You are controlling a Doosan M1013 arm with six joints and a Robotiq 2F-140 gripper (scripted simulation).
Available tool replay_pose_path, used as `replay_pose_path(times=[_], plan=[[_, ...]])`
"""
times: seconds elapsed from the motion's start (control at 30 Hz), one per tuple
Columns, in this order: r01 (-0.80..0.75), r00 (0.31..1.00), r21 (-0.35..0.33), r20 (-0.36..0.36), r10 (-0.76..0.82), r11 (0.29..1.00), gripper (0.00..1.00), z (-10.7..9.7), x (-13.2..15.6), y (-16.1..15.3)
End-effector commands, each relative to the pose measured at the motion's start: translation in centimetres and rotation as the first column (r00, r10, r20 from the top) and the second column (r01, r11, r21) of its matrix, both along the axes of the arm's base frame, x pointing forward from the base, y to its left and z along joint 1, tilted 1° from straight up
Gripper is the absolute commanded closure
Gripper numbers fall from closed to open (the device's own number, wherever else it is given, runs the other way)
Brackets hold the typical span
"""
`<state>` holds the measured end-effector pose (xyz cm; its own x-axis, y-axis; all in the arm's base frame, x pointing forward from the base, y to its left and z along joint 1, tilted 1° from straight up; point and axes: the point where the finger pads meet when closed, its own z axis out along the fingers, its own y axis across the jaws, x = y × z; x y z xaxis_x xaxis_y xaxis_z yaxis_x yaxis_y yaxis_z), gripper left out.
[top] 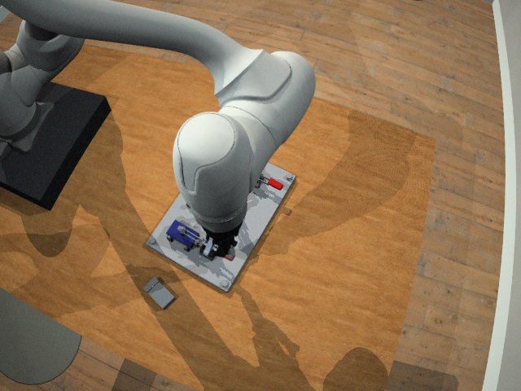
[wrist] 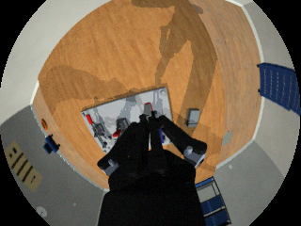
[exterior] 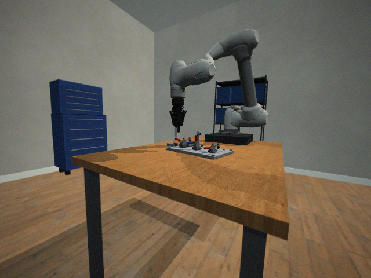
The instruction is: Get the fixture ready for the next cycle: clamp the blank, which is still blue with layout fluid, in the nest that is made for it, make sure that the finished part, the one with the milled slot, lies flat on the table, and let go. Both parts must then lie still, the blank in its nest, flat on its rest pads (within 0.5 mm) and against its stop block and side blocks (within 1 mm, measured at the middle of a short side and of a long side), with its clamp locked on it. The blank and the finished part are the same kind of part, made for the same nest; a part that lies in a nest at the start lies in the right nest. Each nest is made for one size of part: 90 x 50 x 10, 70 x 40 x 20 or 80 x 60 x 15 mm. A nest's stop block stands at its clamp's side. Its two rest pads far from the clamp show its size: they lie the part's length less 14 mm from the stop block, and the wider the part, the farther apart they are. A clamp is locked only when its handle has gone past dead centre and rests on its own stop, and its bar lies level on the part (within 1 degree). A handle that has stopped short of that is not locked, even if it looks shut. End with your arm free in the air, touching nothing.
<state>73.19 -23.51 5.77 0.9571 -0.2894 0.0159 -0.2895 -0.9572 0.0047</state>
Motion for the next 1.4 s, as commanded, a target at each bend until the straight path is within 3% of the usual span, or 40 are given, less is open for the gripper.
replay_pose_path(times=[0.0, 1.37], plan=[[0.000, 1.000, 0.000, 0.000, 0.000, 1.000, 1.00, -0.08, 0.00, 0.00], [0.000, 1.000, 0.000, 0.000, 0.000, 1.000, 1.00, -0.53, 0.01, 0.00]])
